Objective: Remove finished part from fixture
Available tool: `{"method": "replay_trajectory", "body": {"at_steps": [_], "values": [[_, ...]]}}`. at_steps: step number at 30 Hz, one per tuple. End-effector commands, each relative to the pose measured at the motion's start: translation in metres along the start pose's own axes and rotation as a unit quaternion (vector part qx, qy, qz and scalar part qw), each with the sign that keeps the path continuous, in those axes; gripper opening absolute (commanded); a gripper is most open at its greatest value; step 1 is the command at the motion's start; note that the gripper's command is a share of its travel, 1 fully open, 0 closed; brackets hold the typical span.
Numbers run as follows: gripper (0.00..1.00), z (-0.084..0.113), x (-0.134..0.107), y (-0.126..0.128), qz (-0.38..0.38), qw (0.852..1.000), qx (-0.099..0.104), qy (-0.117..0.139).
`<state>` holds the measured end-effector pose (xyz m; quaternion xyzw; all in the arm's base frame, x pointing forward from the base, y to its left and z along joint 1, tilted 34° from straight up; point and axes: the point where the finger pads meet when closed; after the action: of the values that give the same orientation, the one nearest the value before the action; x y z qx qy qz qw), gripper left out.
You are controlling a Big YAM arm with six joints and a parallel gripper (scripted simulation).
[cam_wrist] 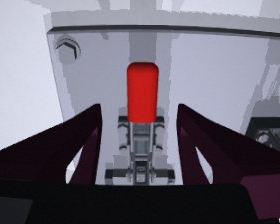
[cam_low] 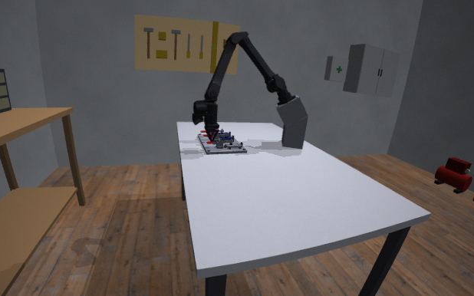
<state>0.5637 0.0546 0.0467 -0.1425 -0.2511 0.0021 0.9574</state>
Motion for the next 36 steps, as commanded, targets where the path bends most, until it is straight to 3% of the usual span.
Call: {"method": "replay_trajectory", "body": {"at_steps": [1, 2, 3, 36], "values": [[0.45, -0.003, 0.021, -0.005, -0.007, 1.0, 0.0, -0.017], [0.45, -0.003, 0.021, -0.005, -0.007, 1.0, 0.0, -0.017], [0.45, 0.012, 0.032, -0.005, -0.012, 0.999, 0.004, -0.033], [0.45, 0.012, 0.032, -0.014, -0.017, 0.999, 0.001, -0.03]]}}
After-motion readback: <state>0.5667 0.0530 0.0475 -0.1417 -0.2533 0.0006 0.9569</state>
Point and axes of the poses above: the point where the finger pads meet when closed, its own z axis back along the fingers, its own y axis across the jaws, x = y × z, and after that the axes turned 2 degrees about z, right-handed
